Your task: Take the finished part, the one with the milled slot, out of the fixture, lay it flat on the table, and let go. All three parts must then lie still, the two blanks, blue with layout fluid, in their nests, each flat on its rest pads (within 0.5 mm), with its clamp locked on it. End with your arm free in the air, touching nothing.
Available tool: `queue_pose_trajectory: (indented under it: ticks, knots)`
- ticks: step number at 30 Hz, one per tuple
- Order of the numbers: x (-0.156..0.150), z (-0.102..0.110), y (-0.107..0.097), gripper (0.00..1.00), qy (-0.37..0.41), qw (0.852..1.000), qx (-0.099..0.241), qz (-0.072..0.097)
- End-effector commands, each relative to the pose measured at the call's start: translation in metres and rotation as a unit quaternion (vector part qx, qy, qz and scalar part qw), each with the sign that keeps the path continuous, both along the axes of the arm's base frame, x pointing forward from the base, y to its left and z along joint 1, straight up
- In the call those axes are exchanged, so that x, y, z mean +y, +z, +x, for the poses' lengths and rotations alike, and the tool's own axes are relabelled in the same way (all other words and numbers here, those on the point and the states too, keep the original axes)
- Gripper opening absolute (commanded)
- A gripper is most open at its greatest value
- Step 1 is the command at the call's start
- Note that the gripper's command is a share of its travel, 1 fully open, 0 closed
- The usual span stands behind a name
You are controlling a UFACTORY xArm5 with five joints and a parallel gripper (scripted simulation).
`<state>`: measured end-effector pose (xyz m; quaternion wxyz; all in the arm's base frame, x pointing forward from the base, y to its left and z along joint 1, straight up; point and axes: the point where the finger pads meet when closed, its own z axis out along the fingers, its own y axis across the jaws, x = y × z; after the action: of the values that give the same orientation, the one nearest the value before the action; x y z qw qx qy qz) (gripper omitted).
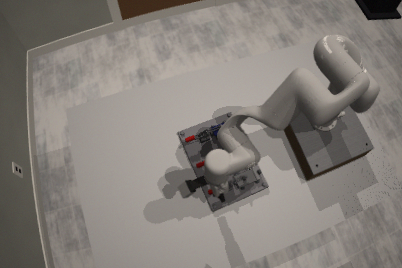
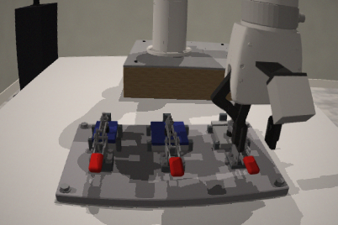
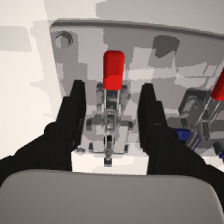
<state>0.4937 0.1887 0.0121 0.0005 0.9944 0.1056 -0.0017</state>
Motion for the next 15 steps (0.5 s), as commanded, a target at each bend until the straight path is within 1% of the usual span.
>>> queue_pose_trajectory:
  ticks: [1, 6, 15]
  knots:
    - [0.0005, 0.0014, -0.0112, 0.47, 0.000, 1.000, -0.002, 0.001]
    - [0.0005, 0.0014, -0.0184, 0.47, 0.000, 1.000, -0.002, 0.001]
    - [0.0005, 0.0014, -0.0193, 0.47, 0.000, 1.000, -0.001, 0.001]
